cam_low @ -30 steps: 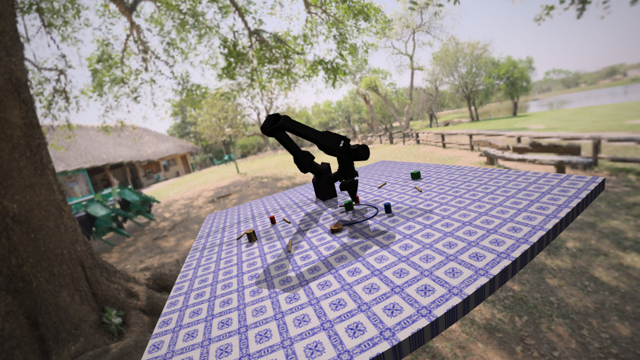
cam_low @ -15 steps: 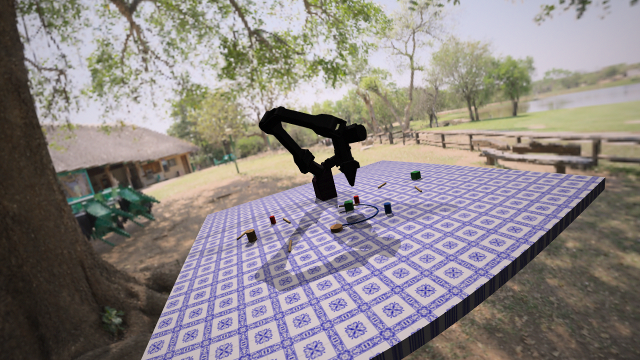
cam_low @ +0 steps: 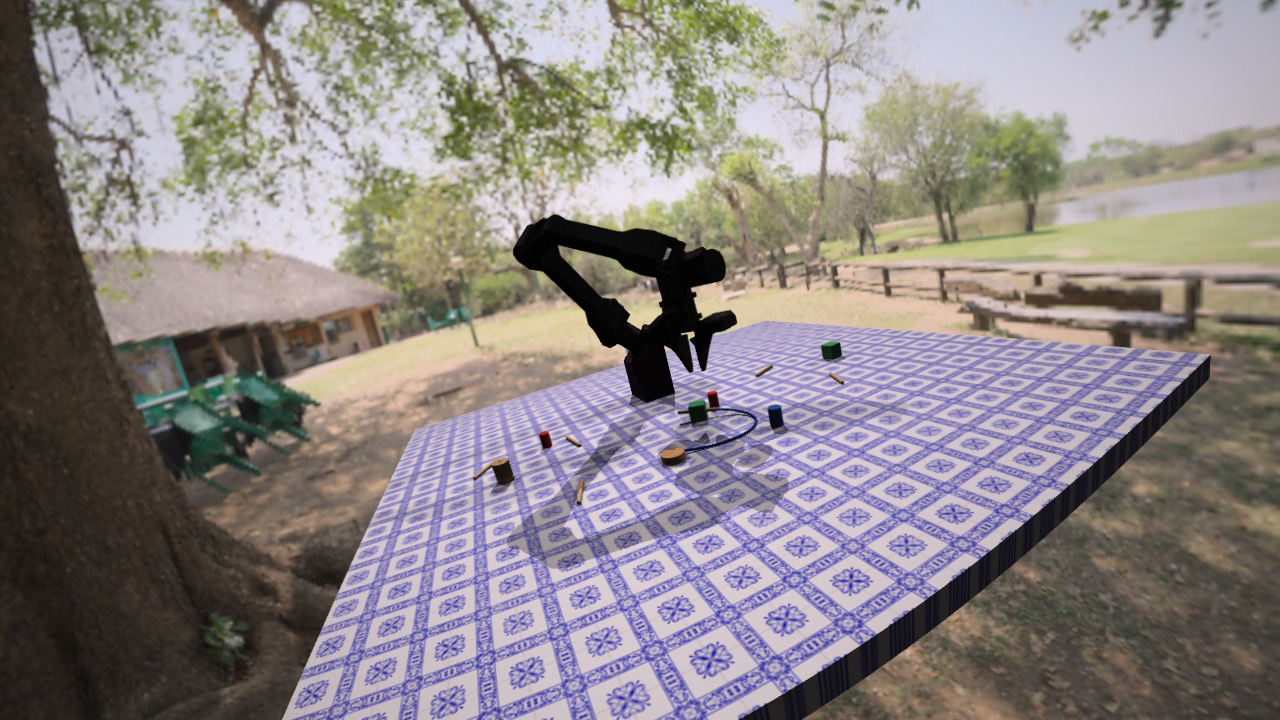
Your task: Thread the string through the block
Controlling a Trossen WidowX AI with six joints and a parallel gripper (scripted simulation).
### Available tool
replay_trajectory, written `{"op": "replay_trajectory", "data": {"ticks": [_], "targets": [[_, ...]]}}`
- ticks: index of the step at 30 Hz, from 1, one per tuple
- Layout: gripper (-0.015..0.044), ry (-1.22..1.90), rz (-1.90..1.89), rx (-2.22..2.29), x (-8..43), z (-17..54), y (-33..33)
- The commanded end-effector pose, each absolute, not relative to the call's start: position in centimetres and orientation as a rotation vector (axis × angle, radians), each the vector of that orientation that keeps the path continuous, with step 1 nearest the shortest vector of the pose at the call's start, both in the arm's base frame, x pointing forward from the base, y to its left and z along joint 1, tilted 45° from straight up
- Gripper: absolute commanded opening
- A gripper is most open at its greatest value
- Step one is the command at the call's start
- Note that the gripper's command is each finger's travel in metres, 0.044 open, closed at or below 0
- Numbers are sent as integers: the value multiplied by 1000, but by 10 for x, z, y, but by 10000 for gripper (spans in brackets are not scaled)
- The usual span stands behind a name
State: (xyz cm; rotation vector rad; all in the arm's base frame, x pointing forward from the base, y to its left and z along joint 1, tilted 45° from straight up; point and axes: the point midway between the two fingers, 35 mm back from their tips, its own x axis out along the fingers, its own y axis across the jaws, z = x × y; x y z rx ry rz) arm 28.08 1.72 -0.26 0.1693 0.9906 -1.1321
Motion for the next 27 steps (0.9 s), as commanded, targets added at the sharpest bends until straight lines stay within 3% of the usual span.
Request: {"op": "replay_trajectory", "data": {"ticks": [1,20,27], "targets": [[122,1394,-668,-515,266,8,1],[122,1704,184,-1377,254,18,-12],[122,1711,233,-1418,254,18,-12]]}}
